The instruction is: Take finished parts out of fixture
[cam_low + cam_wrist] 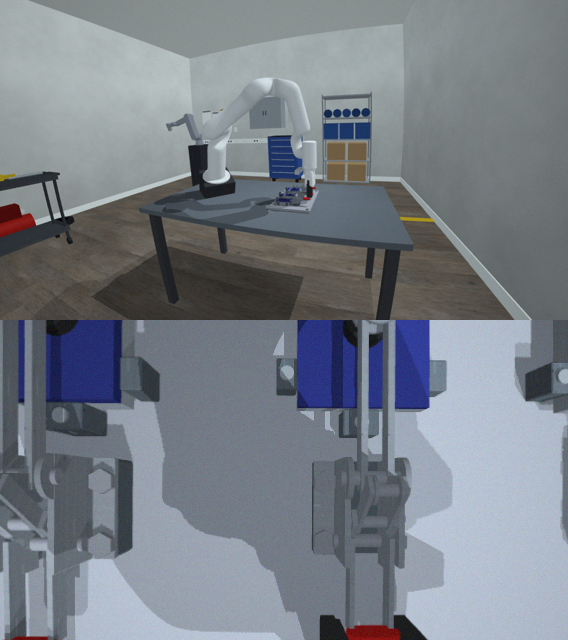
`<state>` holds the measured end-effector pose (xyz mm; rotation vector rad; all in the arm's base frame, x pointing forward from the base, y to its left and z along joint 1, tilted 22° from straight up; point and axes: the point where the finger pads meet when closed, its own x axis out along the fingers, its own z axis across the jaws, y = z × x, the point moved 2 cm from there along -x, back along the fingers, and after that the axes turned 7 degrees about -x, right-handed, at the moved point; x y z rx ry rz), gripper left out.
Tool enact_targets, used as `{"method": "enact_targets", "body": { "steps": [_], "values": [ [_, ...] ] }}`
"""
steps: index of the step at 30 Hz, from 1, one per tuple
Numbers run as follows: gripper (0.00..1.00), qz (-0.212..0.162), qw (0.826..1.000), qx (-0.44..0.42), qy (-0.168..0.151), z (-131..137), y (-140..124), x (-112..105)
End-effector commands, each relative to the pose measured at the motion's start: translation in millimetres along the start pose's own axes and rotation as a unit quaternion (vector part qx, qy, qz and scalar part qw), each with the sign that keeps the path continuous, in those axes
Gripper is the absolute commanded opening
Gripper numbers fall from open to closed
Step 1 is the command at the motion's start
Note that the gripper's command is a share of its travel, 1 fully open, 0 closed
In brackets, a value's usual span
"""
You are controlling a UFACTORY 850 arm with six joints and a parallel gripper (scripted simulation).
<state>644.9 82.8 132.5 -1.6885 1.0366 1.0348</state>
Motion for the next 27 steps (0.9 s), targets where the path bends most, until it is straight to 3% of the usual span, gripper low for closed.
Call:
{"method": "enact_targets", "body": {
  "steps": [1, 27],
  "values": [
    [0.00, -0.001, 1.000, 0.000, 0.000, -0.1, -0.7, -1.1],
    [0.00, -0.001, 1.000, 0.000, 0.000, 0.4, 3.9, -11.1]
  ]
}}
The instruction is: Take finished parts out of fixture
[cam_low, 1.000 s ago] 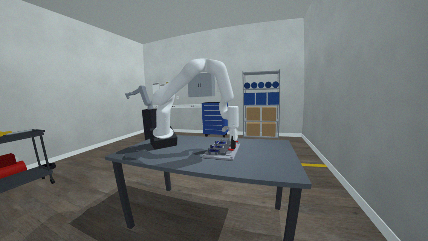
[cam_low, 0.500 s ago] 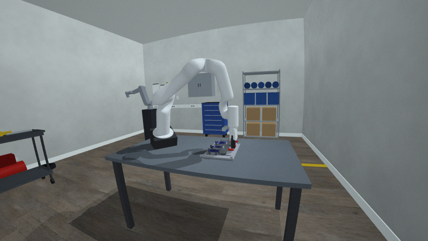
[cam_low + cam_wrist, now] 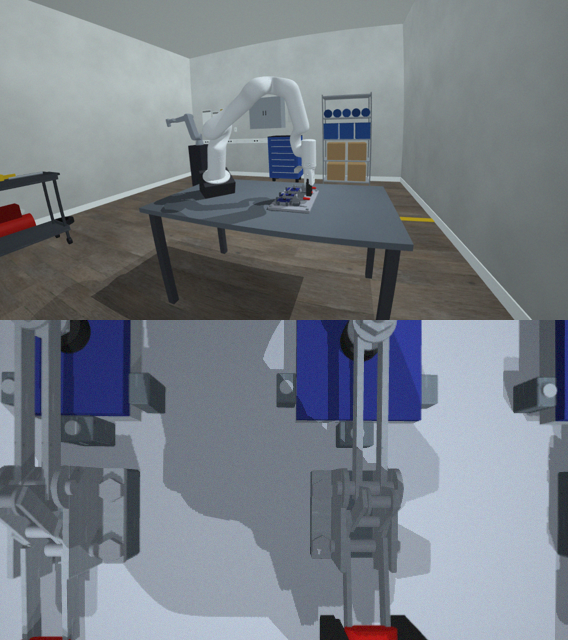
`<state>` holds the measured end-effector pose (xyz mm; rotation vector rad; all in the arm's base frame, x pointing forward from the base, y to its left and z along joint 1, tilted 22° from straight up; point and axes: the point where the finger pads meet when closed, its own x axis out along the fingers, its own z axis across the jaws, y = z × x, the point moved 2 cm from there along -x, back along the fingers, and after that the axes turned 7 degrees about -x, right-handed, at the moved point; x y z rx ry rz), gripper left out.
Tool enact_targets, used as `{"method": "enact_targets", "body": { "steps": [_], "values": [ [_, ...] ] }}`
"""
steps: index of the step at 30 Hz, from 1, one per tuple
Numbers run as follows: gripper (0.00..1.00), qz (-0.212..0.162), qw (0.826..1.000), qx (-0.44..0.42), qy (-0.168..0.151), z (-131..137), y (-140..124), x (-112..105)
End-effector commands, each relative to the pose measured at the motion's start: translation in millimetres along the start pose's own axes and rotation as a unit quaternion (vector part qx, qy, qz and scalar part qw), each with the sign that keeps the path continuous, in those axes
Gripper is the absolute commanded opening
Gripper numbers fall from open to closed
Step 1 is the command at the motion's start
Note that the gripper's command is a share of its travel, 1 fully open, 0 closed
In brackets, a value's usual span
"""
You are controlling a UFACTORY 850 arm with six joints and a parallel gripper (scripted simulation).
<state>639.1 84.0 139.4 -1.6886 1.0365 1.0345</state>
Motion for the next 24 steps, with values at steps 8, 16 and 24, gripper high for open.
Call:
{"method": "enact_targets", "body": {
  "steps": [8, 16, 24],
  "values": [
    [0.00, -0.001, 1.000, 0.000, 0.000, 0, 3, -7],
    [0.00, -0.001, 1.000, 0.000, 0.000, 1, 8, -12],
    [0.00, -0.001, 1.000, 0.000, 0.000, 2, 13, -16]
  ]
}}
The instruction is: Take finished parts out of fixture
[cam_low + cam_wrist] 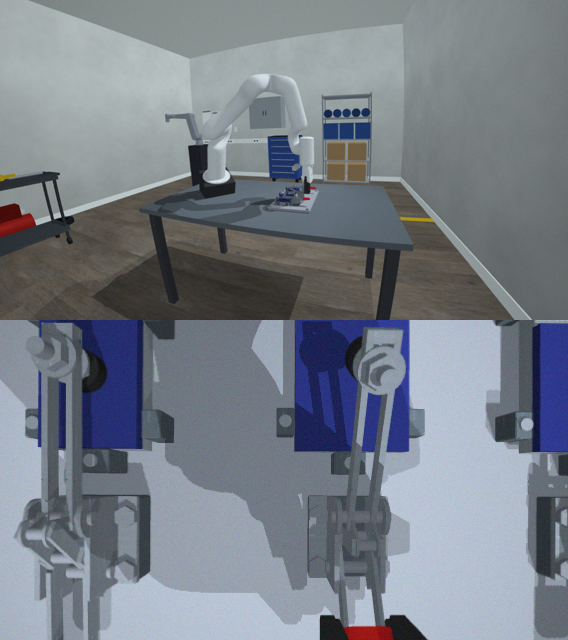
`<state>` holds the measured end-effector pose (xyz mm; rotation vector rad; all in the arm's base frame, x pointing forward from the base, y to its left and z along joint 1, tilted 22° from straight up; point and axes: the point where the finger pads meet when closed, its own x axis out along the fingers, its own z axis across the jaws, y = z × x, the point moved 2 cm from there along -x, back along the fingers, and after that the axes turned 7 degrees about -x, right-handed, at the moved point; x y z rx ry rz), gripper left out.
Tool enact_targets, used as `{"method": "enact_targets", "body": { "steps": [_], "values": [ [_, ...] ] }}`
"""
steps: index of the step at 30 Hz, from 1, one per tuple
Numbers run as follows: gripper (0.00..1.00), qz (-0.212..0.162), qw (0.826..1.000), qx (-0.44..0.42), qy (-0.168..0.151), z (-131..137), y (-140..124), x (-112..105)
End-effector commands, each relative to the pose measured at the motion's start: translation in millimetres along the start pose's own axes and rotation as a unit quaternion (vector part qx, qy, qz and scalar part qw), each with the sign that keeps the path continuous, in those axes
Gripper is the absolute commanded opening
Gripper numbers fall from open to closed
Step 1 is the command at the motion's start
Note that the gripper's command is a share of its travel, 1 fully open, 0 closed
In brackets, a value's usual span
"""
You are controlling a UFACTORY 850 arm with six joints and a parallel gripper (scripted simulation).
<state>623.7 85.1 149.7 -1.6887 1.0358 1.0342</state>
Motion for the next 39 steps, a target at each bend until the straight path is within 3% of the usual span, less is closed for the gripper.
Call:
{"method": "enact_targets", "body": {
  "steps": [1, 39],
  "values": [
    [0.00, 0.000, 1.000, 0.000, 0.000, 0, 2, -2],
    [0.00, 0.000, 1.000, 0.000, 0.000, 3, 26, -10]
  ]
}}
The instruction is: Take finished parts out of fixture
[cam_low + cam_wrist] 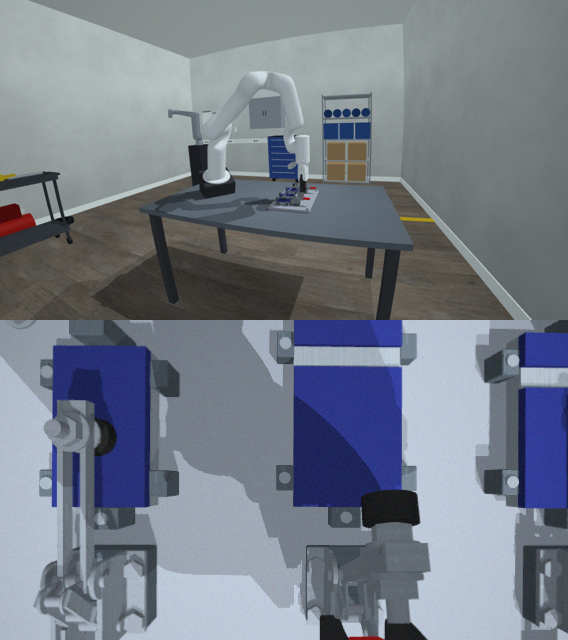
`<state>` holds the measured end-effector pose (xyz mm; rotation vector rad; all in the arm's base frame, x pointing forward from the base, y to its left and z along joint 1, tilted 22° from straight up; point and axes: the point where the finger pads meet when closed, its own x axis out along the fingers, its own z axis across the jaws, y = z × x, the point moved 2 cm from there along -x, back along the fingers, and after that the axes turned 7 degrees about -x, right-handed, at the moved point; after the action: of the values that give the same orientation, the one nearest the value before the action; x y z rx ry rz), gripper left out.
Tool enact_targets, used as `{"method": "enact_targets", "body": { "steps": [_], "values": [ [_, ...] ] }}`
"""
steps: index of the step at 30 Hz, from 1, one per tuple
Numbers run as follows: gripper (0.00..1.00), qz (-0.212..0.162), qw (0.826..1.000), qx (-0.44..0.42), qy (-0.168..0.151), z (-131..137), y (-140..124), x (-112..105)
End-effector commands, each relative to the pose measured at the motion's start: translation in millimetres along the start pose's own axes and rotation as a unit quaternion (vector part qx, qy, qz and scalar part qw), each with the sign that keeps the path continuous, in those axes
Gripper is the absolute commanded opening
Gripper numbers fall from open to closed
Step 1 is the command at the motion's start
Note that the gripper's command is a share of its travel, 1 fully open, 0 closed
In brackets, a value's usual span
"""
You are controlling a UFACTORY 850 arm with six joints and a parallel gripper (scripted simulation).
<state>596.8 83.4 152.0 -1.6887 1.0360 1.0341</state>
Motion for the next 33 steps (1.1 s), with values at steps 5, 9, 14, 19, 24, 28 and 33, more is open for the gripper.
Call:
{"method": "enact_targets", "body": {
  "steps": [5, 9, 14, 19, 24, 28, 33],
  "values": [
    [0.00, 0.000, 1.000, 0.000, 0.000, 0.3, 3.1, -0.4],
    [0.00, 0.000, 1.000, 0.000, 0.000, 0.5, 4.3, -0.4],
    [0.00, 0.000, 1.000, 0.000, 0.000, 0.6, 5.1, -0.3],
    [0.00, 0.000, 1.000, 0.000, 0.000, 0.7, 6.2, -0.3],
    [0.00, 0.000, 1.000, 0.000, 0.000, 0.8, 6.8, -0.3],
    [0.00, 0.000, 1.000, 0.000, 0.000, 0.8, 7.0, -0.3],
    [0.00, 0.000, 1.000, 0.000, 0.000, 0.9, 7.3, -0.3]
  ]
}}
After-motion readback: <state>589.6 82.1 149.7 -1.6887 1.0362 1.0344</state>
